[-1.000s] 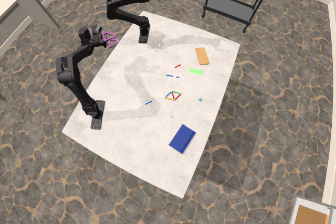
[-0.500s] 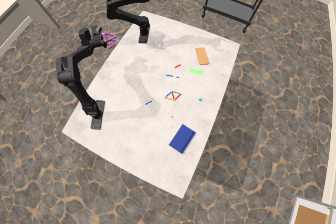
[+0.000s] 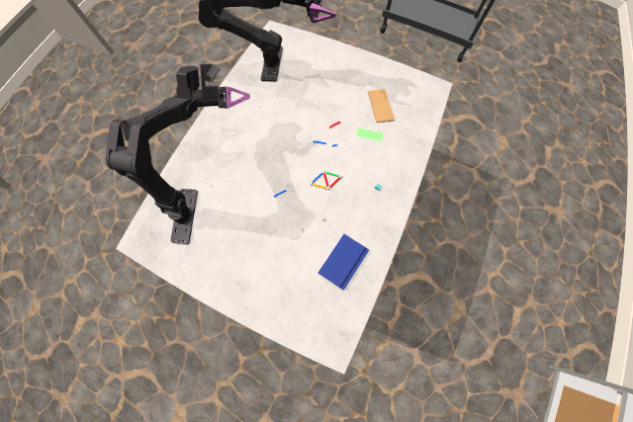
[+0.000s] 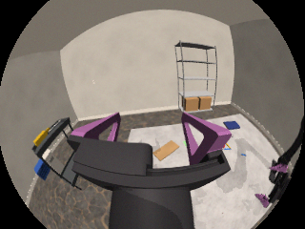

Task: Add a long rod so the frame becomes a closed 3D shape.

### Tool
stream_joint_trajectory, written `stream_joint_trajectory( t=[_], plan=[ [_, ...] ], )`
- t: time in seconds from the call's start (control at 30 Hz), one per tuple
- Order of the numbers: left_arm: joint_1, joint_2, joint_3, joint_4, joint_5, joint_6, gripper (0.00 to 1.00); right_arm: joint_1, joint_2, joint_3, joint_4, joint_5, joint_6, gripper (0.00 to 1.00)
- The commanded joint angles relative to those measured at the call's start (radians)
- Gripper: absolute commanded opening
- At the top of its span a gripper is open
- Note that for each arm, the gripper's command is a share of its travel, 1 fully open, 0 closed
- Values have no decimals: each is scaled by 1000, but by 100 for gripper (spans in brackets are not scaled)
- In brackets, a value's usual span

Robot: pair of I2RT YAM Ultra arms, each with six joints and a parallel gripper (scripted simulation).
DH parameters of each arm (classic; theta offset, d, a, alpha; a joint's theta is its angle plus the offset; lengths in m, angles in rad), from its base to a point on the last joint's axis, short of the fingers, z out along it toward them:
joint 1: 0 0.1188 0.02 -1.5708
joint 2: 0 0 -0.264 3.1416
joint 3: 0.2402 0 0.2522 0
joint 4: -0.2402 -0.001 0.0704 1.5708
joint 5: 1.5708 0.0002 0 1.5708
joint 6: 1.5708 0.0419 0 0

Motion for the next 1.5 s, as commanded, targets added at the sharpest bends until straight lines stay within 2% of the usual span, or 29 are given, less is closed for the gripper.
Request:
stream_joint_trajectory(
  t=[0.0,0.17,0.3,0.37,0.4,0.53,0.73,0.87,0.93,1.13,1.3,1.47],
  plan=[
    [-108,-7,18,-122,-124,61,100,-112,-76,-25,-147,-160,191,100],
    [-302,45,21,-216,-268,71,100,-309,-118,-14,-260,-381,302,100],
    [-456,131,26,-276,-366,36,100,-485,-99,22,-311,-572,344,100],
    [-456,131,26,-276,-366,36,100,-485,-99,22,-311,-572,344,100],
    [-500,184,37,-282,-399,7,100,-543,-82,53,-341,-654,343,100],
    [-624,358,68,-320,-402,-43,100,-728,-35,109,-389,-828,370,100],
    [-706,657,174,-351,-359,-89,100,-945,96,267,-485,-1009,387,100],
    [-730,811,255,-382,-332,-99,100,-1032,185,383,-552,-1081,389,100],
    [-730,811,255,-382,-332,-99,100,-1032,185,383,-552,-1081,389,100],
    [-746,950,342,-418,-307,-105,100,-1097,275,509,-623,-1130,388,100],
    [-751,994,374,-414,-309,-99,100,-1110,296,542,-620,-1124,380,100],
    [-751,987,377,-413,-310,-99,100,-1103,288,533,-622,-1124,380,100]
  ],
)
